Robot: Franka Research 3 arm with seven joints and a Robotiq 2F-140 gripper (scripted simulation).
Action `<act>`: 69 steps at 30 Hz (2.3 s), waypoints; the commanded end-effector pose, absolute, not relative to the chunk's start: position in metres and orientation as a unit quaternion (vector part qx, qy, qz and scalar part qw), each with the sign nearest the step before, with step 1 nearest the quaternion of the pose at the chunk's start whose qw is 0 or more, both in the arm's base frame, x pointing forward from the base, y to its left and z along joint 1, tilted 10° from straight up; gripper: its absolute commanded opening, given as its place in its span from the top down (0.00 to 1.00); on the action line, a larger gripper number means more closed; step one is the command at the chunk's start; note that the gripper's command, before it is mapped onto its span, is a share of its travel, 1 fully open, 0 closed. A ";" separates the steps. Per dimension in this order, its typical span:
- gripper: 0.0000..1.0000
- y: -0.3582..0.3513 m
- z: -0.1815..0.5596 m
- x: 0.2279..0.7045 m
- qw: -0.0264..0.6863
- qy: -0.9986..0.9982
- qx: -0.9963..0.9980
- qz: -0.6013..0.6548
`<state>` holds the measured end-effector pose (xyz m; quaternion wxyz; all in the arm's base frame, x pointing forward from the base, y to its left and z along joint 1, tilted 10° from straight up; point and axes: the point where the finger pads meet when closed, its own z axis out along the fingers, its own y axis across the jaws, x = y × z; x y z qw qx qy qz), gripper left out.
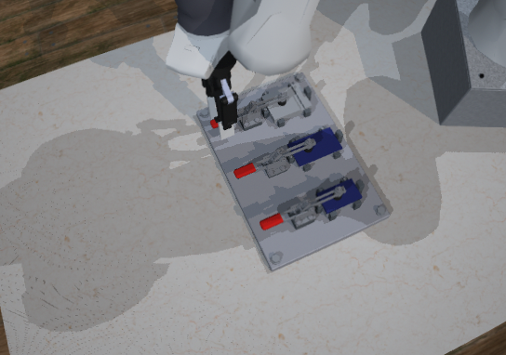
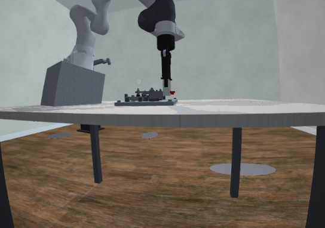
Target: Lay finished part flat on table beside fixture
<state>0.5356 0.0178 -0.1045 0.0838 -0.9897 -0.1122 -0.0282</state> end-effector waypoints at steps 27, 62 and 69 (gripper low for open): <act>1.00 0.017 -0.105 0.536 0.083 -0.112 -0.990 -0.029; 1.00 0.017 -0.104 0.536 0.083 -0.112 -0.990 -0.029; 1.00 0.016 -0.103 0.535 0.083 -0.112 -0.990 -0.029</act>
